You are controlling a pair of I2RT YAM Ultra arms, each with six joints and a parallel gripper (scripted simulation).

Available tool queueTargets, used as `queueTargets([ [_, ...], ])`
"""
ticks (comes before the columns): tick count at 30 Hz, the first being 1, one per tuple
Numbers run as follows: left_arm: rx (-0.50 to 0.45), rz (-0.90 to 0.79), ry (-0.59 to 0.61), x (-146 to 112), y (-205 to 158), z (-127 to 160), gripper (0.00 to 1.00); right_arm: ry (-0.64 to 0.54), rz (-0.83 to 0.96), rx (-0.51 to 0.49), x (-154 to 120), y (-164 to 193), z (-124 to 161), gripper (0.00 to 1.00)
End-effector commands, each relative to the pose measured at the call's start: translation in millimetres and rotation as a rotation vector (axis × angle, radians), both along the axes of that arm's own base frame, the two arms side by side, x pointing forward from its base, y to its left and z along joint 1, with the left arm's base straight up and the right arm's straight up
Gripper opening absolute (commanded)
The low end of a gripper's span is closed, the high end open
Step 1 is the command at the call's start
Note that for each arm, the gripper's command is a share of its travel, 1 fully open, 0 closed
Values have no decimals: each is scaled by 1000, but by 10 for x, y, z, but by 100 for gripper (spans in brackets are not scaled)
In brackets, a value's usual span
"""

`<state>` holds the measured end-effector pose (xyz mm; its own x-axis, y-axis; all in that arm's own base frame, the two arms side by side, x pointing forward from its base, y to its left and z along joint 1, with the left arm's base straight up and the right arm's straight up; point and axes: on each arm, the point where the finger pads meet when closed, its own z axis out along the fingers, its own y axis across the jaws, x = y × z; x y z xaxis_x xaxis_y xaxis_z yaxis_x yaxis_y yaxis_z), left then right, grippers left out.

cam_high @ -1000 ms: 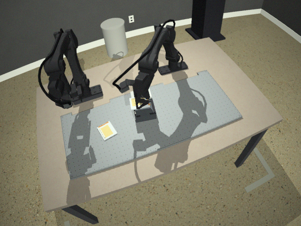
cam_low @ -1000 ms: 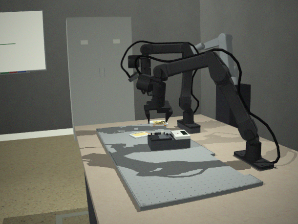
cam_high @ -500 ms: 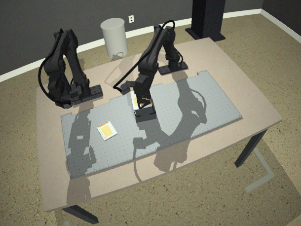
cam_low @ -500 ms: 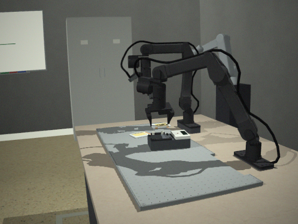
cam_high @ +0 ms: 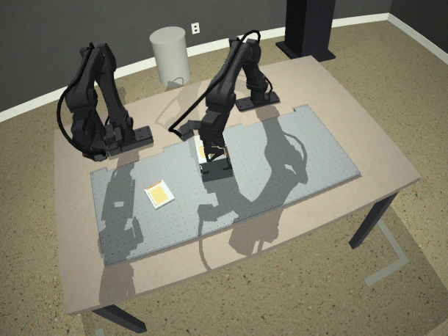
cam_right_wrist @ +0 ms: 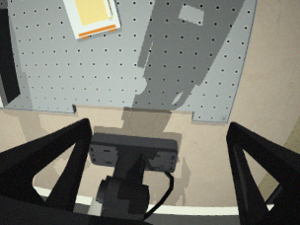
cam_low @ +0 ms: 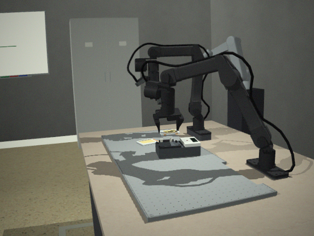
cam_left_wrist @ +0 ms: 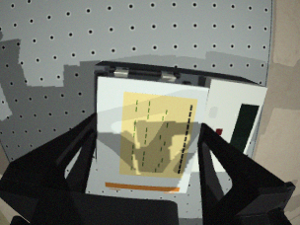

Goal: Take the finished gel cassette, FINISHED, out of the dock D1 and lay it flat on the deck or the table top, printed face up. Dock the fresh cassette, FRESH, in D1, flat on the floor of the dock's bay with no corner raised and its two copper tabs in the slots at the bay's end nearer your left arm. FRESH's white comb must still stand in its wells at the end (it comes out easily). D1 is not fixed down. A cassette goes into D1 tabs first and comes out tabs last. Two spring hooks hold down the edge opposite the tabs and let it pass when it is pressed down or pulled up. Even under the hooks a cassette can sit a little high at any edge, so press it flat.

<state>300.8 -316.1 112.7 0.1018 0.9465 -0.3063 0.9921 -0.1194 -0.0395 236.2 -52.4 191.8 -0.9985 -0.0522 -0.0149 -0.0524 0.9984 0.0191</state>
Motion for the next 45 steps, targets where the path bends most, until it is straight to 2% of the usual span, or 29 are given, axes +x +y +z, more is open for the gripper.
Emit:
queueTargets([
  [1,-42,0,-35,41,-69,207,0,0,-17,15,40,-5,72,100],
  [14,-42,0,-35,41,-69,207,0,0,-17,15,40,-5,72,100],
  [16,-84,0,-69,51,-85,253,0,0,-17,15,40,-5,72,100],
  [23,-84,0,-69,83,-139,413,0,0,-17,15,40,-5,72,100],
  [32,-84,0,-69,83,-139,413,0,0,-17,15,40,-5,72,100],
  [45,-16,379,-54,349,398,441,0,0,-17,15,40,-5,72,100],
])
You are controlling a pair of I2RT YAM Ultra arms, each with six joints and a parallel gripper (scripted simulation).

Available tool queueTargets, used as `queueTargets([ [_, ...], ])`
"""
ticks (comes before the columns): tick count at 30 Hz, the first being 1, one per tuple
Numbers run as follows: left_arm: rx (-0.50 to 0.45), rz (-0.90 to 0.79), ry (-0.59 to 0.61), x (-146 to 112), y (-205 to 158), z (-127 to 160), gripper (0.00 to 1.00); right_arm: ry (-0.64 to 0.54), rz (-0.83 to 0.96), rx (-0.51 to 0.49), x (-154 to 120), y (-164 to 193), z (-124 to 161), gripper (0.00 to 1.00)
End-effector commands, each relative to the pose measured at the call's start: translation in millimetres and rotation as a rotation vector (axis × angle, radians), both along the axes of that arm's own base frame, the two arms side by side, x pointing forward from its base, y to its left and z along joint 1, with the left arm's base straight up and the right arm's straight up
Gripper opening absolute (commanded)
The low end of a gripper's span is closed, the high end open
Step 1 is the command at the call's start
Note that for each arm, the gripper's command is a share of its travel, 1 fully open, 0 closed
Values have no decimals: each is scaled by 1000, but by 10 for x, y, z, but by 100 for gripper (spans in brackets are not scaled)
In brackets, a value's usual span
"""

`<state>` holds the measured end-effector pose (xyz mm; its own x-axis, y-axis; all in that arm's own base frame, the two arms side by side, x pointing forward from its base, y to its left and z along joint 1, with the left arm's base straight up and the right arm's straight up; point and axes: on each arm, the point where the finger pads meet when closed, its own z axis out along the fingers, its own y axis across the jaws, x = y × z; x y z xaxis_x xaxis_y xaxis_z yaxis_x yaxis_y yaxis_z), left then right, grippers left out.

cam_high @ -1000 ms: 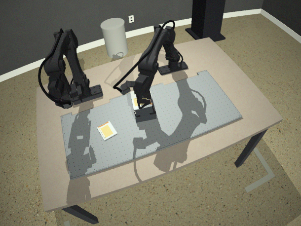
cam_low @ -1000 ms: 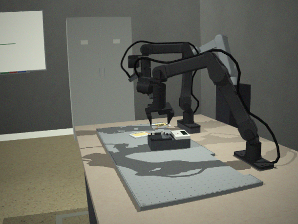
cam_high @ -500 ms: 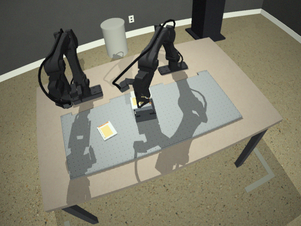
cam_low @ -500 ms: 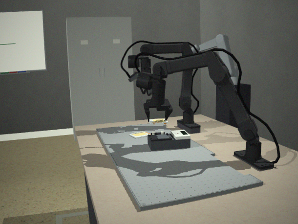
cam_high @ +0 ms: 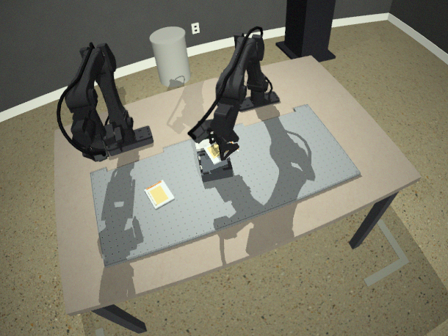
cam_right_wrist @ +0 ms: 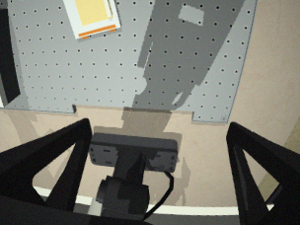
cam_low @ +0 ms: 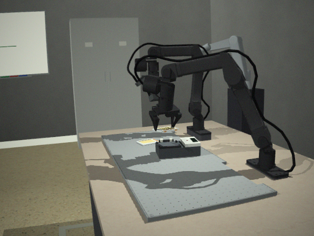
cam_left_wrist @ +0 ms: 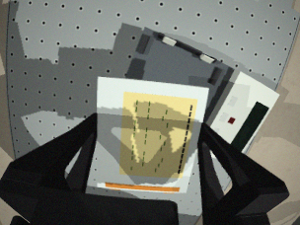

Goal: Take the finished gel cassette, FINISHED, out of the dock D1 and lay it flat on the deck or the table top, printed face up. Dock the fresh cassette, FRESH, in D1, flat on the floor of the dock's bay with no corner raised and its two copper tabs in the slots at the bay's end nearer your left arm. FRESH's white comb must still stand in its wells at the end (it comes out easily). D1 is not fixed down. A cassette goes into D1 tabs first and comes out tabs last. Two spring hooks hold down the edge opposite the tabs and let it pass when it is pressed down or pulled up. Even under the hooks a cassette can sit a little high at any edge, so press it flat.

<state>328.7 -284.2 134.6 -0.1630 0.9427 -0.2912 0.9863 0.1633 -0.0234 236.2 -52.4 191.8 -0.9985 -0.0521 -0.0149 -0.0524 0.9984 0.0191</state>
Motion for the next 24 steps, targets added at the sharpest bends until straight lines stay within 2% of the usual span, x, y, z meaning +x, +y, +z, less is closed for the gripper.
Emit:
queueTargets([
  [1,-27,96,-43,70,79,222,0,0,-17,15,40,-5,72,100],
  [8,-14,328,-41,179,411,211,0,0,-17,15,40,-5,72,100],
  [12,-13,341,-41,237,602,202,0,0,-17,15,40,-5,72,100],
  [24,-2,654,-40,310,1095,162,0,0,-17,15,40,-5,72,100],
])
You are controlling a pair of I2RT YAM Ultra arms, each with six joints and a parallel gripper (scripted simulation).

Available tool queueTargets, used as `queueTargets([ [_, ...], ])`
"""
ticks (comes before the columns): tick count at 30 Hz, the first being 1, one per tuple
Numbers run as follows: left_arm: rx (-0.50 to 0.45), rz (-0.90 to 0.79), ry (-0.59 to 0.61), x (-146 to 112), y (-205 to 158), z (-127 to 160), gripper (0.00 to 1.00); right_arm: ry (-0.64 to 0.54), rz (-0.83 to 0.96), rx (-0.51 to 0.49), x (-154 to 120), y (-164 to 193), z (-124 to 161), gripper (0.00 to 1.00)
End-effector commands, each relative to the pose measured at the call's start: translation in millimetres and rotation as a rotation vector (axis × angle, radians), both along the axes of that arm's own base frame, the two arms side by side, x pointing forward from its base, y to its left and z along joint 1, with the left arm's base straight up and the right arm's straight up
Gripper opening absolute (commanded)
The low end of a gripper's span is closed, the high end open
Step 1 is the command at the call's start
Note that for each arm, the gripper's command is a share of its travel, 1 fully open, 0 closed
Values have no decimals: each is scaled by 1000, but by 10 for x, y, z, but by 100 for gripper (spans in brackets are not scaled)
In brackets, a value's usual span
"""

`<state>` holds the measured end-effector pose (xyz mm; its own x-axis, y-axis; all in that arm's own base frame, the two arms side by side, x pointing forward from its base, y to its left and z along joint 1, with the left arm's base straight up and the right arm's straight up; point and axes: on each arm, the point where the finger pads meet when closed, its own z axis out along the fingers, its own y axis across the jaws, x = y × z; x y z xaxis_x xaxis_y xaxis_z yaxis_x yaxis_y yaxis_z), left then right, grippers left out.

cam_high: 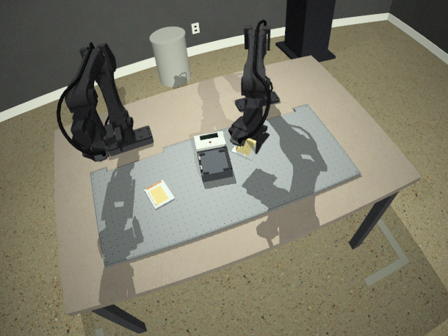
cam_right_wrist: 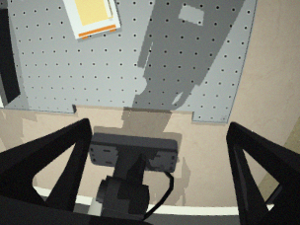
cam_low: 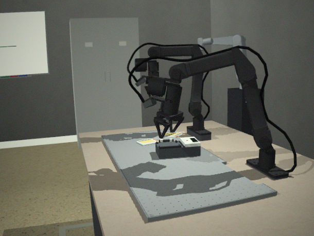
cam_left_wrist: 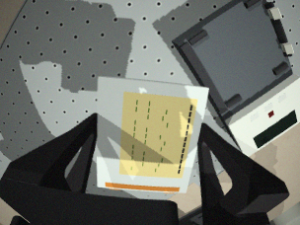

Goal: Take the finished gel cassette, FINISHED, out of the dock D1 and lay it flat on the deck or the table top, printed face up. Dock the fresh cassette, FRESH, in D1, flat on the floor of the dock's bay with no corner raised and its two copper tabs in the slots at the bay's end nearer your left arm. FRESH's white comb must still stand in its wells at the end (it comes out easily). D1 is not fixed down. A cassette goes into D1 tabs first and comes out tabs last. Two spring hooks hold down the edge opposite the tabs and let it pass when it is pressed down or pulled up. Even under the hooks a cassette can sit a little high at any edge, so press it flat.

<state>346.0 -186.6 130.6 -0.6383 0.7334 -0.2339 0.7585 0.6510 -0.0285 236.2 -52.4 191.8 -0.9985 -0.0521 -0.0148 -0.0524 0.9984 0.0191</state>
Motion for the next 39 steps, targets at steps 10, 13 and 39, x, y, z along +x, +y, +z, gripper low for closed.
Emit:
queueTargets([
  [10,-25,266,-86,157,565,155,0,0,-17,15,40,-5,72,100],
  [13,-23,333,-88,149,664,142,0,0,-17,15,40,-5,72,100],
  [39,-11,896,-111,-127,1808,-54,0,0,-17,15,40,-5,72,100],
])
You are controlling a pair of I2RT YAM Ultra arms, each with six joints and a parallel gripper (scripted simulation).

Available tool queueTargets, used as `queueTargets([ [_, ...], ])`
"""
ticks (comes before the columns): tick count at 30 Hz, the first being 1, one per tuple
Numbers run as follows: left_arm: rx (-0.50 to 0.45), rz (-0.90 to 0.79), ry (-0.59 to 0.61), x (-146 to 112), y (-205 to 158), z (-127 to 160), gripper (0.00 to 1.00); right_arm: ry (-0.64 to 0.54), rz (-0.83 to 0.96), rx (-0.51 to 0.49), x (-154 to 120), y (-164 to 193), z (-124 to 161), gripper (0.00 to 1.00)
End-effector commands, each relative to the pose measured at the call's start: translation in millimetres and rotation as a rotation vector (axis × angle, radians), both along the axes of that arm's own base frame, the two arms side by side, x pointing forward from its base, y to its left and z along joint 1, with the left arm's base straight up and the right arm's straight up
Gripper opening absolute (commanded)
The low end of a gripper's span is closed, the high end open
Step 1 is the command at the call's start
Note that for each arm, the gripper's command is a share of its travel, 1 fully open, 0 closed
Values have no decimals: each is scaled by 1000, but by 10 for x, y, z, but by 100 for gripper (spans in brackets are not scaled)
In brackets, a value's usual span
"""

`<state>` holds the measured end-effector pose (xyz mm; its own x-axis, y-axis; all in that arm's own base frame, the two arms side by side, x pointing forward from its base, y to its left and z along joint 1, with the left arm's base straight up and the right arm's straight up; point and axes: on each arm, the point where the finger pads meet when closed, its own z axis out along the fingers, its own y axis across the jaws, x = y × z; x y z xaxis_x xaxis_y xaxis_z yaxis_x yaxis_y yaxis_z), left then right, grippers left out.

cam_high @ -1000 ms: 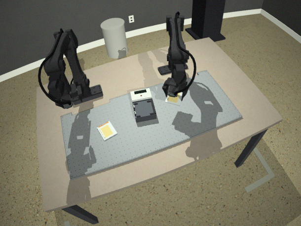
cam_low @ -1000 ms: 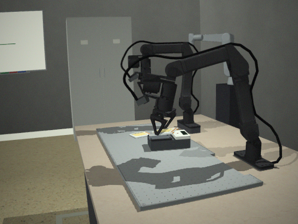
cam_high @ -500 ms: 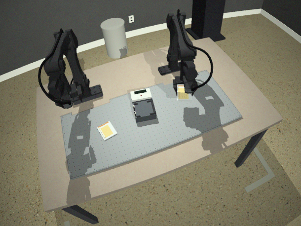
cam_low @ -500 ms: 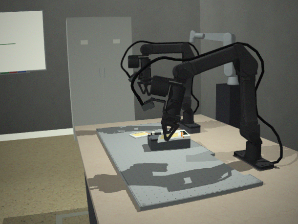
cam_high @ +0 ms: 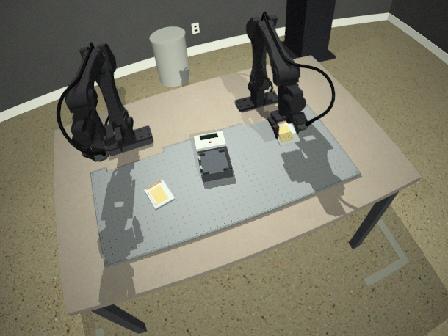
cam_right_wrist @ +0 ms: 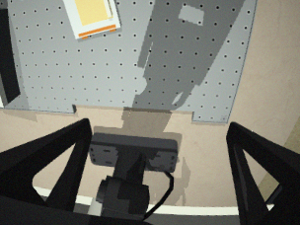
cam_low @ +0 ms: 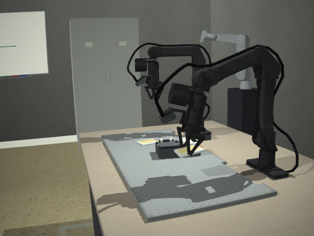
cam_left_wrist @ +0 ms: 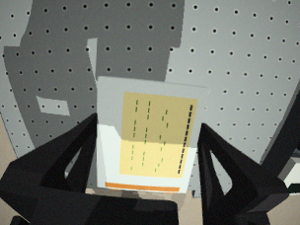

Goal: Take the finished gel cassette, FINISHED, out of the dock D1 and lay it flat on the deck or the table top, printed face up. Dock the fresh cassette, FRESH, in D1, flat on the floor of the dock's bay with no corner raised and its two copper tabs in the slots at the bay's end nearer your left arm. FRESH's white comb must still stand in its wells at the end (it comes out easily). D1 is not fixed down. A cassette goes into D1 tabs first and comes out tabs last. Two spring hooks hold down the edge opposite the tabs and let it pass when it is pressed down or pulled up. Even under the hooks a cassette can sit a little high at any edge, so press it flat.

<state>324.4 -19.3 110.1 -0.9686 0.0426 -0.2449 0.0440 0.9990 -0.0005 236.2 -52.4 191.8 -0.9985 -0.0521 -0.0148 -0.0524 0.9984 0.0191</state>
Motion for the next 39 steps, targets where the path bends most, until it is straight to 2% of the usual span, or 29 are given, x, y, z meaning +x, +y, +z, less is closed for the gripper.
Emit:
queueTargets([
  [1,5,111,-94,68,179,141,0,0,-17,15,40,-5,72,100],
  [4,7,211,-100,1,310,108,0,0,-17,15,40,-5,72,100],
  [7,8,235,-102,-21,353,98,0,0,-17,15,40,-5,72,100],
  [9,-42,234,-123,-65,440,76,0,0,-17,15,40,-5,72,100],
  [15,-42,234,-123,-199,701,12,0,0,-17,15,40,-5,72,100],
  [39,-42,234,-123,-204,712,9,0,0,-17,15,40,-5,72,100],
])
